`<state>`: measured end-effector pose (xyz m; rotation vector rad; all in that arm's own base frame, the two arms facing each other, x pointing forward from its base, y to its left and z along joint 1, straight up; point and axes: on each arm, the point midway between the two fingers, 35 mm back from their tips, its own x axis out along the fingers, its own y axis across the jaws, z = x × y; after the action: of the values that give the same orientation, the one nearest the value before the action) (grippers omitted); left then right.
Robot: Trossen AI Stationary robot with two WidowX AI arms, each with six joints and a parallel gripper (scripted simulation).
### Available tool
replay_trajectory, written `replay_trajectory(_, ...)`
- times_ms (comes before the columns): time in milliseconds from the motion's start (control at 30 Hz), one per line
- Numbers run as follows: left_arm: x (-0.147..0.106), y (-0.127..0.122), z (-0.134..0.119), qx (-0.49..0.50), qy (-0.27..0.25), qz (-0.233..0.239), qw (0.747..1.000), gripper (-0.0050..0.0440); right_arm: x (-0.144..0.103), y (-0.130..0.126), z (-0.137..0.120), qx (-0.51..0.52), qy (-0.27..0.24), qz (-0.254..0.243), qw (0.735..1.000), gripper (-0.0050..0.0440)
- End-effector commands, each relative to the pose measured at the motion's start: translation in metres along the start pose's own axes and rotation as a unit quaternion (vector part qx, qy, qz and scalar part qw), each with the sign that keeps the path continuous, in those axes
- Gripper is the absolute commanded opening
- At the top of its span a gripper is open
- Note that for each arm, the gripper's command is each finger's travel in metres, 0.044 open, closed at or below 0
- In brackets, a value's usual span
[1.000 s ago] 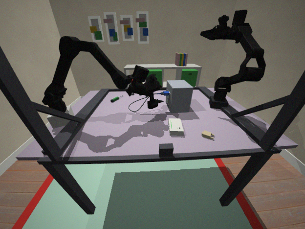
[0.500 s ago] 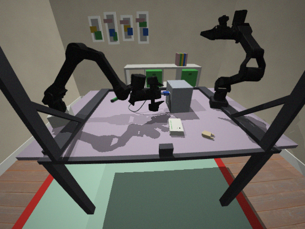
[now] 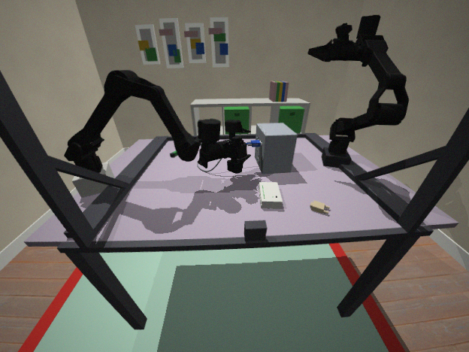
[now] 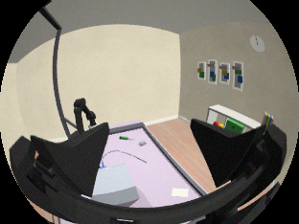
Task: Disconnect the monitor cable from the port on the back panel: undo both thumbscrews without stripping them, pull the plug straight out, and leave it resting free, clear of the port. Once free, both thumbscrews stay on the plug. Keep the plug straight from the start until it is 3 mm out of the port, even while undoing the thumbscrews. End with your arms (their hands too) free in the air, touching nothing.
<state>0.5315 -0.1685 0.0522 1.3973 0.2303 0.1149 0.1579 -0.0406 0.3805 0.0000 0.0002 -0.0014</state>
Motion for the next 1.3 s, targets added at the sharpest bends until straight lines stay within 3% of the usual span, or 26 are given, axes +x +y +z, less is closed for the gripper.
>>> replay_trajectory(0, 0.0004, 0.0076, 0.0021, -0.003, 0.0, 0.008, 1.0, 0.0416, -0.0003, 0.0011, 0.0029, -0.003, -0.001, 0.001, 1.0, 0.044)
replay_trajectory(33, 0.0004, 0.0076, 0.0021, -0.003, 0.0, 0.008, 1.0, 0.0416, -0.0003, 0.0011, 0.0029, -0.003, -0.001, 0.001, 1.0, 0.044)
replay_trajectory(533, 0.0004, 0.0076, 0.0021, -0.003, 0.0, 0.008, 1.0, 0.0056, -0.0003, 0.0011, 0.0029, -0.003, -0.001, 0.001, 1.0, 0.044)
replay_trajectory(600, 0.0004, 0.0076, 0.0021, -0.003, 0.0, 0.008, 1.0, 0.0056, -0.0003, 0.0011, 0.0029, -0.003, -0.001, 0.001, 1.0, 0.044)
replay_trajectory(667, 0.0004, 0.0076, 0.0021, -0.003, 0.0, 0.008, 1.0, 0.0008, -0.0003, 0.0011, 0.0029, -0.003, -0.001, 0.001, 1.0, 0.044)
replay_trajectory(1267, 0.0005, 0.009, 0.0021, -0.031, 0.0, -0.012, 0.999, 0.0, -0.0003, 0.0011, 0.0029, -0.003, -0.001, 0.001, 1.0, 0.044)
